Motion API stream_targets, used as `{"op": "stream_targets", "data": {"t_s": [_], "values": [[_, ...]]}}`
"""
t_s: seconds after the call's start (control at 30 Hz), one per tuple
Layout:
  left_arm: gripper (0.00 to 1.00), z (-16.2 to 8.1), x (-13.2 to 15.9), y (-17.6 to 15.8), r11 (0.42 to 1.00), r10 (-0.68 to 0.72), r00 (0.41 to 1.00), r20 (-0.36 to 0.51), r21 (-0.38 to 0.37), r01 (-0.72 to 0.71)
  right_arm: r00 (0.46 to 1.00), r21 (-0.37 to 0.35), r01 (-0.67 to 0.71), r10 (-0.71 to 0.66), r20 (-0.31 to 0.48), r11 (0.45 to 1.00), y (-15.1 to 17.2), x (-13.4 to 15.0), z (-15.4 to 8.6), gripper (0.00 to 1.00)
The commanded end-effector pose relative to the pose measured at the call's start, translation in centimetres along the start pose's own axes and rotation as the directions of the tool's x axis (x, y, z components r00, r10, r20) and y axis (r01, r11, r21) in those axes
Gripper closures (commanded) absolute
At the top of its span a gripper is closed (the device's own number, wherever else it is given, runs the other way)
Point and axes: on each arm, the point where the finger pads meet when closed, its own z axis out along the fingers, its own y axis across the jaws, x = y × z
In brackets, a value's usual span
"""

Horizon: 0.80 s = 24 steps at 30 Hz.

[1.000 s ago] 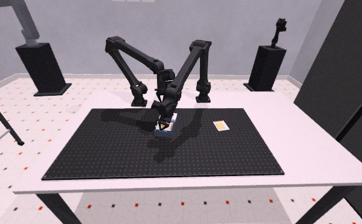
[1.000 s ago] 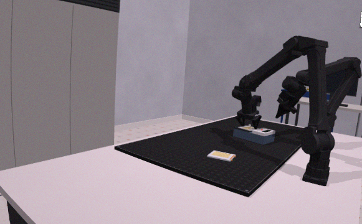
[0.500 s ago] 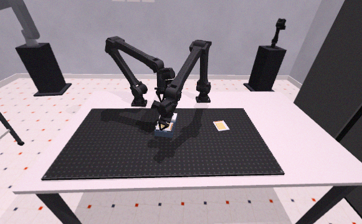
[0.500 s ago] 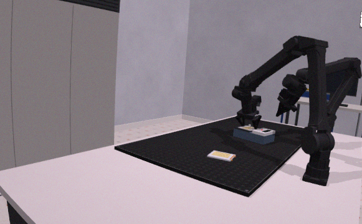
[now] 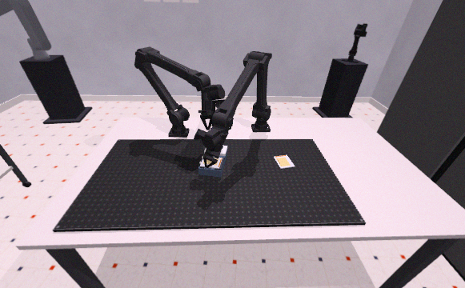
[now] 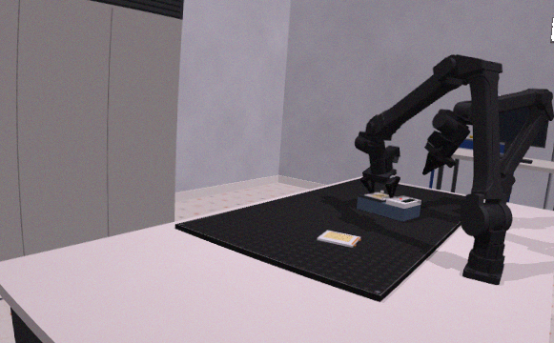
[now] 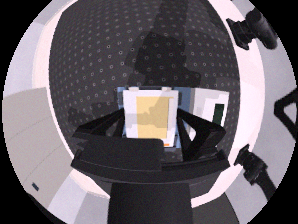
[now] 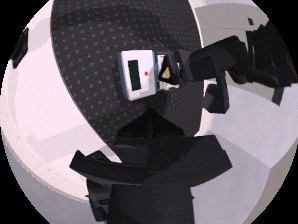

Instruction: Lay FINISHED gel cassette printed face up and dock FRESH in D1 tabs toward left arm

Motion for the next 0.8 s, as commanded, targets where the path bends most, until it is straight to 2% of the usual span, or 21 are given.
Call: {"op": "stream_targets", "data": {"t_s": [0.0,0.43,0.77], "values": [[1.0,-0.4,-0.2,0.2,1.0,0.003,1.0,0.003,-0.009,-0.003,0.997,0.026,-0.034,0.032,0.067,0.999,-2.5,-2.6,-3.0,1.0],[1.0,-0.4,-0.2,0.2,1.0,0.003,1.0,0.003,-0.009,-0.003,0.997,0.026,-0.034,0.032,0.067,0.999,-2.8,-2.6,-3.6,1.0],[1.0,-0.4,-0.2,0.2,1.0,0.003,1.0,0.003,-0.009,-0.003,0.997,0.026,-0.032,0.03,0.068,0.999,-3.6,-2.8,-5.0,1.0]]}}
